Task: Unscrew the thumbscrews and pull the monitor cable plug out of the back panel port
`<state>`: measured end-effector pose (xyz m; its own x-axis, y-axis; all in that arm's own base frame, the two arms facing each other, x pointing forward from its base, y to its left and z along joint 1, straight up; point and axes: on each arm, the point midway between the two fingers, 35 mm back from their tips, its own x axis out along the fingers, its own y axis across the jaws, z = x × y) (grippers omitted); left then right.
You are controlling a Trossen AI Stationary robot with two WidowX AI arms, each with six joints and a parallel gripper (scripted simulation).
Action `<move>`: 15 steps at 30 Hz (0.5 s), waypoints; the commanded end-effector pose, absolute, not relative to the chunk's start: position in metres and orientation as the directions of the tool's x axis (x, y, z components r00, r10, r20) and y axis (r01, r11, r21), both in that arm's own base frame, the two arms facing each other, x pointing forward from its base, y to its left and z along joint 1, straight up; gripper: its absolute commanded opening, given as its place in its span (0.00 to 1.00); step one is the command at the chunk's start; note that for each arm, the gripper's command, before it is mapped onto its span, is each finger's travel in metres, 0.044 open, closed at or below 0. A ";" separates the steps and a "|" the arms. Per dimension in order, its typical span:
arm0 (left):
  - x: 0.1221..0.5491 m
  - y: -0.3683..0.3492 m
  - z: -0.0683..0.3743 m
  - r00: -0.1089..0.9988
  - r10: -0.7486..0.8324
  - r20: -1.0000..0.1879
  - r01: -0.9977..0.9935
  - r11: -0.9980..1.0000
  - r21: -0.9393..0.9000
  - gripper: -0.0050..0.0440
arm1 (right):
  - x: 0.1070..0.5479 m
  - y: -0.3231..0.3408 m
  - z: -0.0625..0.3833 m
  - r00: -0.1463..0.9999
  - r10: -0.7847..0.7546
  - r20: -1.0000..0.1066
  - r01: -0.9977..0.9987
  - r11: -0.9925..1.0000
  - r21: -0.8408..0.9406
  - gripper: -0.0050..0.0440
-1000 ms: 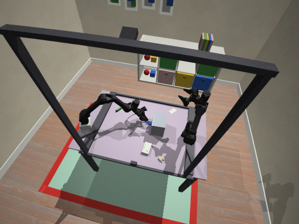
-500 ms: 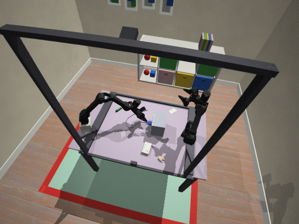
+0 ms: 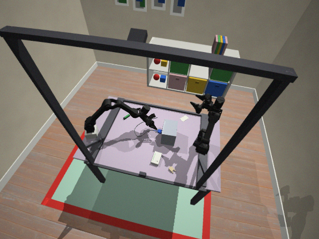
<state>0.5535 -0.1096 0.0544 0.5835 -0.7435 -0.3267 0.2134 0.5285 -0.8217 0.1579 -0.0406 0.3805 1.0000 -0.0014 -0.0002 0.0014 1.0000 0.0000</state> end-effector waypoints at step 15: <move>0.556 -0.109 0.069 0.587 -0.758 -0.284 0.223 0.489 -0.843 0.10 | 0.158 -0.039 0.383 1.000 0.000 0.001 0.000 1.000 -0.006 1.00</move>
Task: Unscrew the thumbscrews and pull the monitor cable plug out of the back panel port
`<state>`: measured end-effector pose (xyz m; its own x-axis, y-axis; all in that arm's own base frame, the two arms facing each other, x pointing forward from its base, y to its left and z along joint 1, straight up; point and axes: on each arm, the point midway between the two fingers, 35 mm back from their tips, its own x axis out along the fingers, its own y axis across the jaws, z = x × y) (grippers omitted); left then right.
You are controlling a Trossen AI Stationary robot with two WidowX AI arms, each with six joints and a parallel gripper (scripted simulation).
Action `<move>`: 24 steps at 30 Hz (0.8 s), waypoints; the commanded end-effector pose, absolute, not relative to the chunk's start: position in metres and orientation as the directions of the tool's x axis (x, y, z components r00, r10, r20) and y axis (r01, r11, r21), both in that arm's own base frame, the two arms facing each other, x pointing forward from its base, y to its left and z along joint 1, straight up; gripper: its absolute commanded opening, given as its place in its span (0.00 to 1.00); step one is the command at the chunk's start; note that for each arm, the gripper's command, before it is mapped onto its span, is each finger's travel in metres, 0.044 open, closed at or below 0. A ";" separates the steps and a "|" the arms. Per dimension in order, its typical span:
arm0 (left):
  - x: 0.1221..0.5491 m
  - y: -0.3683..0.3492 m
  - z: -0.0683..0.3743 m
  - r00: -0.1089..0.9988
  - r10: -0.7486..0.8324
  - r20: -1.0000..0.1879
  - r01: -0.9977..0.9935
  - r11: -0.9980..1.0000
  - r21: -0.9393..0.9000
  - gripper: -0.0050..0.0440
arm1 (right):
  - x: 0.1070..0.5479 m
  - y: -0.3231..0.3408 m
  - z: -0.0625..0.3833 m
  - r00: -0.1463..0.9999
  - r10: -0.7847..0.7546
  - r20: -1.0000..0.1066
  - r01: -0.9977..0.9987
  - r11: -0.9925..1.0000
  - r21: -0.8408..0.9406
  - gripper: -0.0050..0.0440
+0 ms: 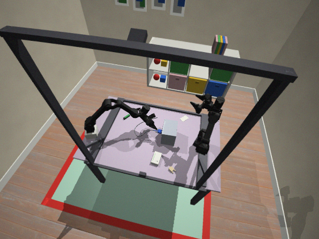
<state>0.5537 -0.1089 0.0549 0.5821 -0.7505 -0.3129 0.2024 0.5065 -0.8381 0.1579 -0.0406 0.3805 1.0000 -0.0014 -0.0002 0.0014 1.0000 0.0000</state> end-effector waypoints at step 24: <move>0.557 -0.107 0.065 0.565 -0.804 -0.188 0.161 0.331 -0.930 0.10 | 0.158 -0.039 0.383 1.000 0.000 0.001 0.000 1.000 -0.006 1.00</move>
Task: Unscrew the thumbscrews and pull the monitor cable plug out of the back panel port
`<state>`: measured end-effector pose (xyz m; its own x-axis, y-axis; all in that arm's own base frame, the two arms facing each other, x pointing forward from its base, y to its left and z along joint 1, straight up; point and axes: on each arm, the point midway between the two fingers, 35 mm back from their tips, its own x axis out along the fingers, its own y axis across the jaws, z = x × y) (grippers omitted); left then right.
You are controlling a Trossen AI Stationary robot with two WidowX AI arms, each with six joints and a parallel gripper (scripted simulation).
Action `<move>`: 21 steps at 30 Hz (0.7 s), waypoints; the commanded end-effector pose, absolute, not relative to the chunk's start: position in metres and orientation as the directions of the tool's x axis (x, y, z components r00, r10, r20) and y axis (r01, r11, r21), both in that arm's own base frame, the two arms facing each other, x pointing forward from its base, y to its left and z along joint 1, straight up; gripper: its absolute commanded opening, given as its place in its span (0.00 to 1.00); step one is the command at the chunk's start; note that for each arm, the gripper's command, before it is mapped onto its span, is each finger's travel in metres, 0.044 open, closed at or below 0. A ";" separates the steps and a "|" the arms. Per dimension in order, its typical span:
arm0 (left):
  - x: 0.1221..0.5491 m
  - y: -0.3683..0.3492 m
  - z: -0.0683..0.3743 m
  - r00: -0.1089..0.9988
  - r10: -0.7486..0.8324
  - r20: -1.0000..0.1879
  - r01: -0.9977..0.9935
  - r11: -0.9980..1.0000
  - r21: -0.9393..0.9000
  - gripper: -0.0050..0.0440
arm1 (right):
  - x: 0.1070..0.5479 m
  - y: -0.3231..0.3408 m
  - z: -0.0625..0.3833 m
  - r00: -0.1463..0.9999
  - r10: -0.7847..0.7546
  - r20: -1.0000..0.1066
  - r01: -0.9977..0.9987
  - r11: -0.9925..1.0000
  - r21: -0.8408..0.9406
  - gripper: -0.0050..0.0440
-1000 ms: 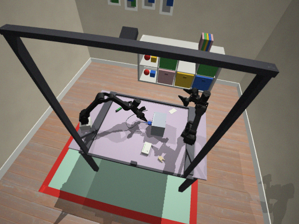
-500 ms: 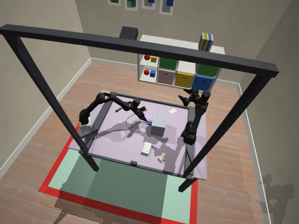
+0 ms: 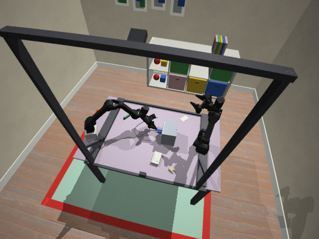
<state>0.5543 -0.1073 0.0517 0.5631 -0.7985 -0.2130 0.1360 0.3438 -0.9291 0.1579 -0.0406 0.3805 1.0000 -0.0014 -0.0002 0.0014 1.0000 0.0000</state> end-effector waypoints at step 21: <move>0.557 -0.106 0.061 0.552 -0.831 -0.076 0.090 0.150 -0.985 0.10 | 0.158 -0.039 0.383 1.000 0.000 0.001 0.000 1.000 -0.006 1.00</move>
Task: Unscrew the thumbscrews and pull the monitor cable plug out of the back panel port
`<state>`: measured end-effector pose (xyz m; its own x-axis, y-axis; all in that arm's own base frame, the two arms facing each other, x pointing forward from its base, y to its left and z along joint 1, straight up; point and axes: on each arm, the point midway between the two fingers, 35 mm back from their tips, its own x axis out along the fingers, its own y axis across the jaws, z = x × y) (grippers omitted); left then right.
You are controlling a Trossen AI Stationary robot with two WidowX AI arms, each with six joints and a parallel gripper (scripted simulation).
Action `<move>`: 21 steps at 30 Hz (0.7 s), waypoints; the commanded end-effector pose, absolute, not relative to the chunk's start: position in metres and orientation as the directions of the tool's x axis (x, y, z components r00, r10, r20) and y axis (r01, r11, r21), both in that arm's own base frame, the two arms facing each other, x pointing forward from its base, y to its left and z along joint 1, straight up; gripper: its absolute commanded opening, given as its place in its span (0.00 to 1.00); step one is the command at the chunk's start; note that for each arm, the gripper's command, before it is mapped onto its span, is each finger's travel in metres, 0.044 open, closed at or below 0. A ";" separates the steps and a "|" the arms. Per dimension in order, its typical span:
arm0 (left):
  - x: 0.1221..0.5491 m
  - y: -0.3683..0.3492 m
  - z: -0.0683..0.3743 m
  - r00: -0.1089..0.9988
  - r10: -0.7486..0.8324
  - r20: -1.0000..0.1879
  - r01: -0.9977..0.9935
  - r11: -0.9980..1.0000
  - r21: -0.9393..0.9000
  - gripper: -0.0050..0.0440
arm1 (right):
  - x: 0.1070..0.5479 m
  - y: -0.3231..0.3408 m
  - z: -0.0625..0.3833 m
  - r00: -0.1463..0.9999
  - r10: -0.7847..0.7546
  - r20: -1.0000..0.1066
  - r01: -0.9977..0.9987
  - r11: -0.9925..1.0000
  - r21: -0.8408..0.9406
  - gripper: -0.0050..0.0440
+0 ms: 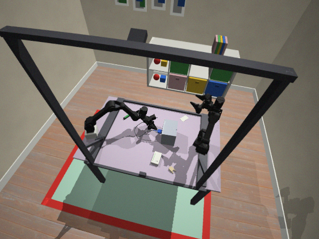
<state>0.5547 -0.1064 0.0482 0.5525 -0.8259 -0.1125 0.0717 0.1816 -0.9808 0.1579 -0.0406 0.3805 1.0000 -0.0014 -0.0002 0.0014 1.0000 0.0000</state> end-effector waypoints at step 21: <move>0.557 -0.106 0.057 0.546 -0.838 0.006 0.037 0.017 -0.999 0.20 | 0.158 -0.039 0.383 1.000 0.000 0.001 0.000 1.000 -0.006 1.00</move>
<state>0.5547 -0.1060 0.0444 0.5510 -0.8344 -0.0165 0.0077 0.0249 -0.9997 0.1579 -0.0406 0.3805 1.0000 -0.0014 -0.0002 0.0014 1.0000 0.0000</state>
